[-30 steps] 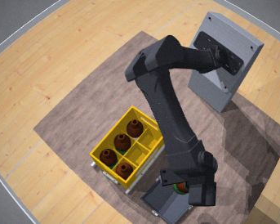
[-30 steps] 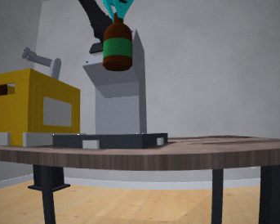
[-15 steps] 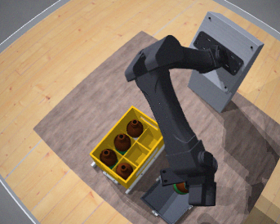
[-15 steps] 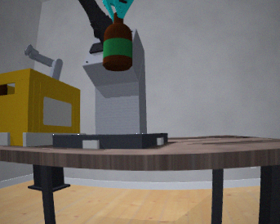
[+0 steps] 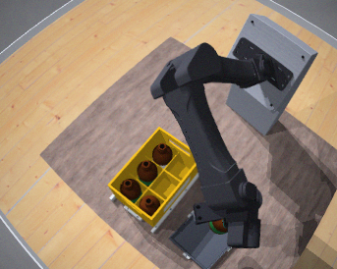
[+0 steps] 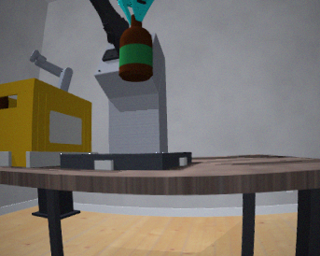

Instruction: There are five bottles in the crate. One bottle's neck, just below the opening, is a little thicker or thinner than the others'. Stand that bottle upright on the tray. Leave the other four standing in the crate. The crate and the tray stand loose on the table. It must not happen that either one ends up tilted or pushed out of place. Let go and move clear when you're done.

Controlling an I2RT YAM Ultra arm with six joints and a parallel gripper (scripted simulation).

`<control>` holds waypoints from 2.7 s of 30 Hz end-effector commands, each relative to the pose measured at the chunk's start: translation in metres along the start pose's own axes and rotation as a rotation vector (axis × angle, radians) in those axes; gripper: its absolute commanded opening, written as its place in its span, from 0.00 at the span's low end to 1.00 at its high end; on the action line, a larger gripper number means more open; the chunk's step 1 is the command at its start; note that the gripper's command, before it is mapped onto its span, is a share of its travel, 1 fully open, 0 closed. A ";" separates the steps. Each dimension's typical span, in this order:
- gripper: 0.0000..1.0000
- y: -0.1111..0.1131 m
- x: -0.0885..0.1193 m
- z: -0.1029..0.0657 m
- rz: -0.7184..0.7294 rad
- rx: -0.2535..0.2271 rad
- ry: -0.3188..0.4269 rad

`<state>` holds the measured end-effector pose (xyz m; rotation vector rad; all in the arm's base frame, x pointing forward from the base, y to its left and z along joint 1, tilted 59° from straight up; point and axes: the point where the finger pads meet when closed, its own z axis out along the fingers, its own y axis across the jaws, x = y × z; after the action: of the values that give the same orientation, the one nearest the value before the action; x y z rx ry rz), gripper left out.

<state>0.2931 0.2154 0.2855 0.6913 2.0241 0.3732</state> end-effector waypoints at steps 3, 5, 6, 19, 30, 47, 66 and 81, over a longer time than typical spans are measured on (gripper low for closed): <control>0.00 0.008 -0.006 0.001 0.017 -0.027 -0.007; 0.00 0.002 0.004 0.008 -0.010 -0.010 0.004; 0.00 0.002 0.004 0.008 -0.010 -0.010 0.004; 0.00 0.002 0.001 0.031 -0.003 -0.010 0.002; 0.00 0.001 0.004 0.059 -0.010 -0.002 0.006; 0.00 0.007 -0.002 0.107 0.002 -0.015 0.000; 0.00 0.021 -0.011 0.137 0.018 -0.050 -0.011; 0.00 0.022 -0.008 0.148 0.011 -0.048 -0.011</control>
<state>0.4263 0.2158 0.2097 0.6906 2.0252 0.3815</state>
